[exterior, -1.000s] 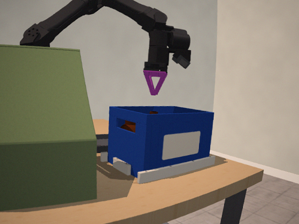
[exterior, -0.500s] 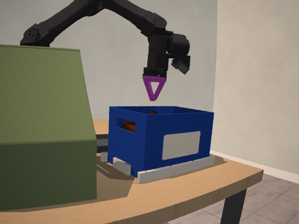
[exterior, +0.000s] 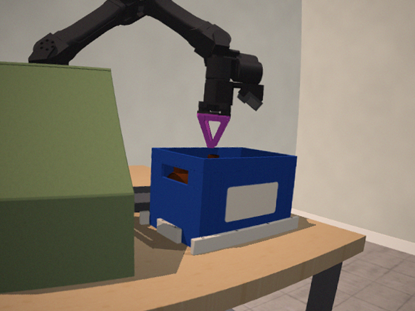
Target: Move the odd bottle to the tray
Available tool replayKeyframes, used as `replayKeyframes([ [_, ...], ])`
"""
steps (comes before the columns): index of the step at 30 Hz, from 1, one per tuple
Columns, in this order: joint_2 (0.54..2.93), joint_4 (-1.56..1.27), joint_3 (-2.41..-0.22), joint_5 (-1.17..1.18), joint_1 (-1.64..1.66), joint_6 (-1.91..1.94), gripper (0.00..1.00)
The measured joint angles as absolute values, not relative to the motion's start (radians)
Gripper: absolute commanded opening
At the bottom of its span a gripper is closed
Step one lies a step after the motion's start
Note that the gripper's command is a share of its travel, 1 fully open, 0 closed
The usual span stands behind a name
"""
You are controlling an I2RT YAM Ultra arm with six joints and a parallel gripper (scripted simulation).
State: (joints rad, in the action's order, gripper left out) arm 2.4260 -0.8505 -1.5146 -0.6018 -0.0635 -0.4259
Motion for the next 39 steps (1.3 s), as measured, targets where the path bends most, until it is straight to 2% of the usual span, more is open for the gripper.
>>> replayKeyframes([
  [39, 2.423, -0.825, -1.511, -0.603, -0.061, -0.437, 0.61],
])
